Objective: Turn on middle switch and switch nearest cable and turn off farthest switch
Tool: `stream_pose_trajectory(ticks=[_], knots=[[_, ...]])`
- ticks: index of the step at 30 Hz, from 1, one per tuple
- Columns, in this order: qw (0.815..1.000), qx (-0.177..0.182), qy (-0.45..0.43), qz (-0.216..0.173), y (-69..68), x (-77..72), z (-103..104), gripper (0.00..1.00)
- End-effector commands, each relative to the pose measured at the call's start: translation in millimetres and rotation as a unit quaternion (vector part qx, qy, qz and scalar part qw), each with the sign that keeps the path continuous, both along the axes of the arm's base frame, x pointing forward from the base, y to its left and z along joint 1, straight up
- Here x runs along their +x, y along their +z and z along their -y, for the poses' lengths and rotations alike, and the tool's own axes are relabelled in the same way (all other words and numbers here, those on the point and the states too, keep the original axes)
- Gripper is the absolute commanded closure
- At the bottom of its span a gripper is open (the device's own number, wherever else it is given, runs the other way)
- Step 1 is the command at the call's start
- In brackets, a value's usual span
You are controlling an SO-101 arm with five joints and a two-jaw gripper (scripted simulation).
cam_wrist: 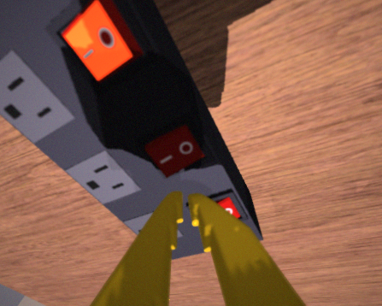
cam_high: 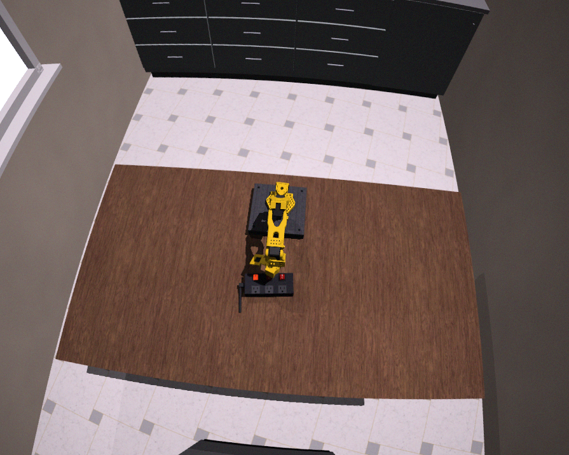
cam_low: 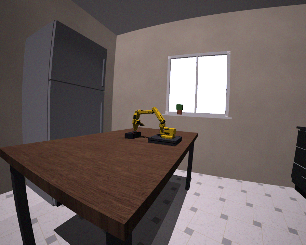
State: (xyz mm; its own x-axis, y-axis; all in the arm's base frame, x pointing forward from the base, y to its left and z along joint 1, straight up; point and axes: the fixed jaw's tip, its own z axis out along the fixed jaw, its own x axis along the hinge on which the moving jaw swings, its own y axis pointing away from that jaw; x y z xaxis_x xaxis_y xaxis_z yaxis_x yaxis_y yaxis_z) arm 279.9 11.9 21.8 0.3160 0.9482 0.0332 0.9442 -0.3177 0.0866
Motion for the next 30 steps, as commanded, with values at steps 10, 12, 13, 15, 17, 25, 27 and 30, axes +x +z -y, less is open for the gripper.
stream_pose_trajectory(ticks=[10,12,13,15,17,25,27,30], knots=[[0.999,0.001,-0.025,0.04,5.4,7.2,16.0,1.0],[0.999,0.001,-0.025,0.04,5.4,7.2,16.0,1.0],[0.999,0.001,-0.025,0.04,5.4,7.2,16.0,1.0],[0.999,0.001,-0.025,0.04,5.4,7.2,16.0,1.0],[0.999,0.001,-0.025,0.04,5.4,7.2,16.0,1.0],[0.999,0.001,-0.025,0.04,5.4,7.2,16.0,1.0],[0.999,0.001,-0.025,0.04,5.4,7.2,16.0,1.0],[0.999,0.001,-0.025,0.04,5.4,7.2,16.0,1.0]])
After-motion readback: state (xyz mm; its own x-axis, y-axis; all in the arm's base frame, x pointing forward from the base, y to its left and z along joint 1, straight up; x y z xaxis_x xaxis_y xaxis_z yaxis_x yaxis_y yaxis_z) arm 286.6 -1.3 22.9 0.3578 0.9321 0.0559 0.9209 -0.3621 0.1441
